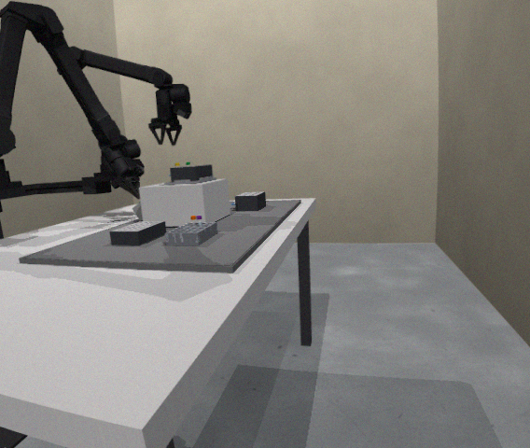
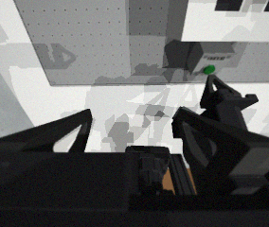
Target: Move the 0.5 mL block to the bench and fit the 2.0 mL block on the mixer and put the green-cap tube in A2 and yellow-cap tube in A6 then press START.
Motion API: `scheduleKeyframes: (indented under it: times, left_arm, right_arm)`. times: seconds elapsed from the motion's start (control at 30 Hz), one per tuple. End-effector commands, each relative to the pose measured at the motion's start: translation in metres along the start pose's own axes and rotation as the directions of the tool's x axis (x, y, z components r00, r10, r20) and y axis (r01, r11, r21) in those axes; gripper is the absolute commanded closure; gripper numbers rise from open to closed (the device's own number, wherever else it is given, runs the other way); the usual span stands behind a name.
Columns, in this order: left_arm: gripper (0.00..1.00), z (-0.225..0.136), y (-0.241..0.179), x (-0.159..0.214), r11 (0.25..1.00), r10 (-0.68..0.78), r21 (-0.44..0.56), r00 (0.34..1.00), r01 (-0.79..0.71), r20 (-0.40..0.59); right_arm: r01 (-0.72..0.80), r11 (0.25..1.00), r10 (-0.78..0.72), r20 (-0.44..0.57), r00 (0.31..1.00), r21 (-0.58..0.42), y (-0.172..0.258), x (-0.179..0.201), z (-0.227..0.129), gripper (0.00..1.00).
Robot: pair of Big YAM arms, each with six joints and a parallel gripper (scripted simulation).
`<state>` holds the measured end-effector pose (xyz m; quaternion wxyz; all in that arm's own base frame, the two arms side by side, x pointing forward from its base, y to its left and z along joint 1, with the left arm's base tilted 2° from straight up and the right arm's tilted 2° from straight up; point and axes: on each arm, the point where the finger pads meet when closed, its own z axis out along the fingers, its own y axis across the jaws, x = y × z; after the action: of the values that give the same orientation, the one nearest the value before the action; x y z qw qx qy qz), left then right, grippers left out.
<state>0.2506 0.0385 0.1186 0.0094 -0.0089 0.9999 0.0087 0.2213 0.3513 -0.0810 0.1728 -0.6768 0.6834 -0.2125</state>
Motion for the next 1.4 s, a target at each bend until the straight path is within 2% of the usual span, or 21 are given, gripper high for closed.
scheduleKeyframes:
  times: [0.0,0.67,1.37]
  left_arm:
    - [0.0,-0.016,0.004,-0.017,1.0,-0.012,-0.004,0.999,0.013,0.048]
    - [0.0,0.0,0.001,-0.001,1.0,-0.012,0.002,1.0,0.012,0.004]
    - [0.0,-0.021,0.004,-0.022,1.0,-0.013,-0.005,0.998,0.013,0.062]
  right_arm:
    - [-0.004,1.0,0.004,0.017,1.0,0.005,-0.005,-0.016,0.008,1.0]
    - [0.002,1.0,-0.002,0.004,1.0,0.009,-0.003,-0.007,0.018,1.0]
    - [-0.023,1.0,0.023,0.025,0.999,0.012,-0.008,-0.013,0.0,1.0]
